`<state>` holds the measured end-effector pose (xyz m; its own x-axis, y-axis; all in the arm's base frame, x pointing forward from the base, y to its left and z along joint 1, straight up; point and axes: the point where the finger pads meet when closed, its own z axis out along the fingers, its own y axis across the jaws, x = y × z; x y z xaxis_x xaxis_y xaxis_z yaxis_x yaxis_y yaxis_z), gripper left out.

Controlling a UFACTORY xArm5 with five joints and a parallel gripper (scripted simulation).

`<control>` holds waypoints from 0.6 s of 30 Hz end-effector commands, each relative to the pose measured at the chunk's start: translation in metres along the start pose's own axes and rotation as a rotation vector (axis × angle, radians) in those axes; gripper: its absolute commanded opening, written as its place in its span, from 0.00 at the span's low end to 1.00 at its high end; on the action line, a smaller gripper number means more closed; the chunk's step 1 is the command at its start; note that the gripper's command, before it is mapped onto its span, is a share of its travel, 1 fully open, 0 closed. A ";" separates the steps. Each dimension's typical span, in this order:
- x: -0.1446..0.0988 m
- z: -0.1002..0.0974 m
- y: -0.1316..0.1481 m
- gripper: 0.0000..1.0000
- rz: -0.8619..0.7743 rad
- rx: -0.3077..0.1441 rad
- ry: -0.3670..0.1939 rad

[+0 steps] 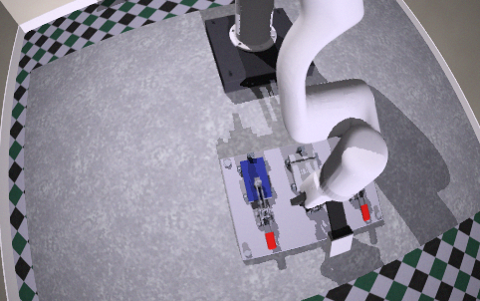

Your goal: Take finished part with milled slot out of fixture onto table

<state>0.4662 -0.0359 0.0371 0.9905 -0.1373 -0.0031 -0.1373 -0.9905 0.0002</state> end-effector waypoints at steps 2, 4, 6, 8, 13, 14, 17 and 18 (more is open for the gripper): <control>0.001 -0.001 0.000 0.47 0.000 0.000 0.003; 0.001 -0.001 0.000 0.47 0.000 0.000 0.003; 0.001 -0.001 0.000 0.47 0.000 0.000 0.003; 0.001 -0.001 0.000 0.47 0.000 0.000 0.003; 0.001 -0.001 0.000 0.47 0.000 0.000 0.003; 0.001 -0.002 0.000 0.47 0.000 0.000 0.003; 0.001 -0.005 0.000 0.47 0.000 0.000 0.003; 0.001 -0.007 0.000 0.47 0.000 0.000 0.003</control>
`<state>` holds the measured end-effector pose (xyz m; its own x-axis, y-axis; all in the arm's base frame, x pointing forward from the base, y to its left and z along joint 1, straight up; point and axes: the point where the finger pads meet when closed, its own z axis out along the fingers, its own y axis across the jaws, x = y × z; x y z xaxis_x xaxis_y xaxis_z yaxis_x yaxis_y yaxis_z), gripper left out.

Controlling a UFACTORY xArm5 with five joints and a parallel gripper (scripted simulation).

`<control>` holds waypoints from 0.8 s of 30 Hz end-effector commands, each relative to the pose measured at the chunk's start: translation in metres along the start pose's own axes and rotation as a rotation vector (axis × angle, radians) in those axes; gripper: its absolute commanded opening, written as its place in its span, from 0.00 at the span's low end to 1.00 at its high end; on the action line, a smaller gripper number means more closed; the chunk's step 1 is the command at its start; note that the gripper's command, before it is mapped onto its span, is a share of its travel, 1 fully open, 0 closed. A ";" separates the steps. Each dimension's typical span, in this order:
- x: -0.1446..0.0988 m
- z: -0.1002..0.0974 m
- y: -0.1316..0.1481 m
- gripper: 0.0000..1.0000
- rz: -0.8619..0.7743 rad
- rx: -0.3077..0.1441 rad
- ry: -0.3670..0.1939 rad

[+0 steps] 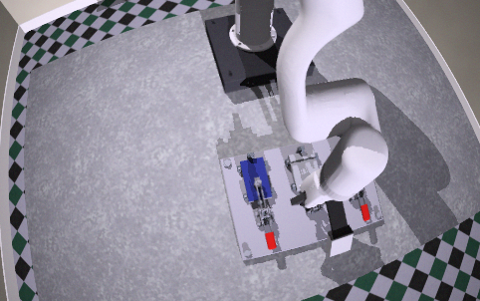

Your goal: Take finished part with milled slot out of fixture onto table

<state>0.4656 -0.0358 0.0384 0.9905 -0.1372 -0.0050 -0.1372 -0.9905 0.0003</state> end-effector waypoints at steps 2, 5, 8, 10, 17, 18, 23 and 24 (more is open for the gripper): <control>0.002 -0.010 0.000 0.47 0.000 0.000 0.004; 0.002 -0.013 0.000 0.47 0.000 0.000 0.004; 0.001 -0.022 0.000 0.47 0.000 0.000 0.004; 0.001 -0.028 0.000 0.47 0.000 0.000 0.004; 0.001 -0.045 0.000 0.47 0.000 0.000 0.004; 0.001 -0.047 0.000 0.47 0.000 0.000 0.004; 0.001 -0.049 0.000 0.47 0.000 0.000 0.004; 0.001 -0.050 0.000 0.47 0.000 0.000 0.004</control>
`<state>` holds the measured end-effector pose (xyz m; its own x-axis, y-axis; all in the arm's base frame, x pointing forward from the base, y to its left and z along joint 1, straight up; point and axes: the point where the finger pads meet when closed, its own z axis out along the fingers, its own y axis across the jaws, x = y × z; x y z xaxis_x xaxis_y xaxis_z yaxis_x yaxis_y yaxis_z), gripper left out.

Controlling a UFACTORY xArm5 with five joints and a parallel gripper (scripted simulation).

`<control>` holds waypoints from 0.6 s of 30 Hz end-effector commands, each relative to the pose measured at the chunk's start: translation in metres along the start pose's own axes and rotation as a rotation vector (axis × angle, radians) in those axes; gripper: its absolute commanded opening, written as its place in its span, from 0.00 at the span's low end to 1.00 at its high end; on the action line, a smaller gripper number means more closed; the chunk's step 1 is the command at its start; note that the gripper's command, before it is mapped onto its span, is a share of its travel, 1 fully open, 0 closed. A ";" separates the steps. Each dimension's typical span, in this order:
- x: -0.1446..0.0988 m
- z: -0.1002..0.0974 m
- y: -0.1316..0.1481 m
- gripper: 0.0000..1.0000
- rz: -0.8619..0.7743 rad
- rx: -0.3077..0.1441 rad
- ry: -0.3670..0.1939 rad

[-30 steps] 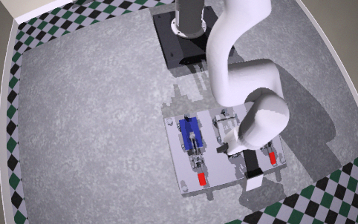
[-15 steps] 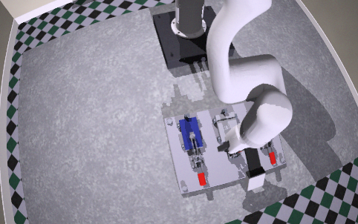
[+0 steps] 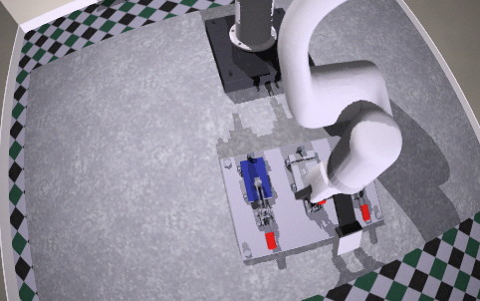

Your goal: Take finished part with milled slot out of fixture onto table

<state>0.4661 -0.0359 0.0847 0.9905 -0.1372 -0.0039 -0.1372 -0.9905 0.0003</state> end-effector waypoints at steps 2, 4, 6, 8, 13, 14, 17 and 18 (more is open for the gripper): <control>0.001 -0.003 0.000 0.47 0.000 0.000 0.003; 0.001 -0.003 0.000 0.47 0.000 0.000 0.003; 0.001 -0.004 0.000 0.47 0.000 0.000 0.003; 0.001 -0.004 0.000 0.47 0.000 0.000 0.003; 0.001 -0.003 0.000 1.00 0.000 0.000 0.003; 0.001 -0.003 0.000 1.00 0.000 0.000 0.003; 0.001 -0.003 0.000 1.00 0.000 0.000 0.003; 0.001 -0.003 0.000 1.00 0.000 0.000 0.003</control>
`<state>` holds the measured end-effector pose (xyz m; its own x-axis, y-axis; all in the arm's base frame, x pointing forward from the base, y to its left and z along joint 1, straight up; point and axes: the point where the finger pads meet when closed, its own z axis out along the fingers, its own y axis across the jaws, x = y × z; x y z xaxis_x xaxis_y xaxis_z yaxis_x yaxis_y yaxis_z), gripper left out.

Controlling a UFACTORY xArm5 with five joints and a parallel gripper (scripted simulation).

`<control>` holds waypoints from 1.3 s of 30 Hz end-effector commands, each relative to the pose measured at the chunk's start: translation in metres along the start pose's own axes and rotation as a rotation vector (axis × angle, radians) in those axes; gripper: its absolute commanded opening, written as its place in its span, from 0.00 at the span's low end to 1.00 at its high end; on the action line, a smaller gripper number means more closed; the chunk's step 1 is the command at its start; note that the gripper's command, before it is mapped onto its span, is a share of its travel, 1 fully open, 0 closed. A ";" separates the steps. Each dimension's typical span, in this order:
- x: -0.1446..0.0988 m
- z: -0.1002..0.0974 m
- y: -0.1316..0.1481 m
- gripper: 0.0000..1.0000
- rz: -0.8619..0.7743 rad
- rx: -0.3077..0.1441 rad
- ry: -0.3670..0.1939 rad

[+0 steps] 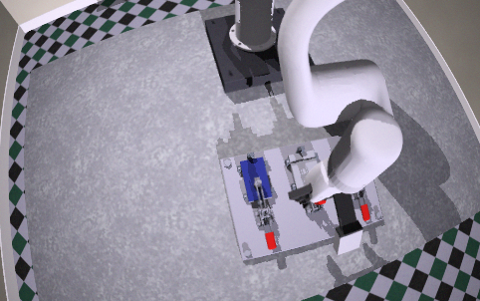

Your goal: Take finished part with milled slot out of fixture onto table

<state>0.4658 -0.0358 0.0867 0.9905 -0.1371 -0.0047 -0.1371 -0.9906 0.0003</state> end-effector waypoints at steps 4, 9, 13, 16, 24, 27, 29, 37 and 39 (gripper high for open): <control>0.001 0.000 0.000 1.00 0.000 0.000 0.004; 0.001 0.003 0.000 1.00 0.000 0.000 0.004; 0.001 0.005 0.000 1.00 0.000 0.000 0.004; 0.001 0.006 0.000 1.00 0.000 0.000 0.004; 0.001 0.007 0.000 1.00 0.000 0.000 0.004; 0.000 0.007 0.000 1.00 0.000 0.000 0.004; -0.001 0.007 0.000 1.00 0.000 0.000 0.004; -0.011 0.007 0.000 1.00 0.000 0.000 0.004; -0.015 0.007 0.000 1.00 0.000 0.000 0.004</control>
<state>0.4571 -0.0346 0.0784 0.9905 -0.1371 -0.0048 -0.1371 -0.9906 0.0003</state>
